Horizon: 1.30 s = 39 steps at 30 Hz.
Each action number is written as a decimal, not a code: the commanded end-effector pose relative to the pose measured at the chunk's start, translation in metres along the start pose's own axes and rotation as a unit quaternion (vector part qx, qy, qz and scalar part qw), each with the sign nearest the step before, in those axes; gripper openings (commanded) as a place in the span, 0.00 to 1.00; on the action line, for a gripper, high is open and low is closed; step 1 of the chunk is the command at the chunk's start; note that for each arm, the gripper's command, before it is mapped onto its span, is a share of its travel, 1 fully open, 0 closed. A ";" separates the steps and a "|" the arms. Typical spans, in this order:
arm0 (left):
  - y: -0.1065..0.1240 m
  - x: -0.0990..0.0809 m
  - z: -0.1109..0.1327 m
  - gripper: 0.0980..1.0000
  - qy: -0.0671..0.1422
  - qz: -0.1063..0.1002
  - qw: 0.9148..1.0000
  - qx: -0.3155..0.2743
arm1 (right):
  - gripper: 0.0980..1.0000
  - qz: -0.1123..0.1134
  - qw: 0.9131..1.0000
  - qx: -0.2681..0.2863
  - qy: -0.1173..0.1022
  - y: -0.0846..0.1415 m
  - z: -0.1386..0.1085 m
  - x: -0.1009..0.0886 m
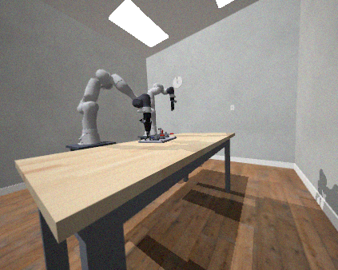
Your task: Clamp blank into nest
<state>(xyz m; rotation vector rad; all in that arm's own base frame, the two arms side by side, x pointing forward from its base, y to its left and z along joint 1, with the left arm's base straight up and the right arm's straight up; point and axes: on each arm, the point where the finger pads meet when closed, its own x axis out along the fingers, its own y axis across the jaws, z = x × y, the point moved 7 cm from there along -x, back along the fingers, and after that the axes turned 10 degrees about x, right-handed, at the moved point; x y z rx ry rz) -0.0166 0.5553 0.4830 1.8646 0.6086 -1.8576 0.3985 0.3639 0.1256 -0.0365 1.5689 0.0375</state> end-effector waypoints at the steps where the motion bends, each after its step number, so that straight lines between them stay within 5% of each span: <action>1: 0.000 0.000 0.000 1.00 0.000 0.000 1.000 0.000 | 0.00 0.000 1.000 -0.002 0.001 0.000 0.000 0.000; 39: 0.000 0.000 0.000 1.00 0.000 0.000 1.000 0.000 | 0.00 0.000 1.000 -0.002 0.001 0.001 0.008 0.000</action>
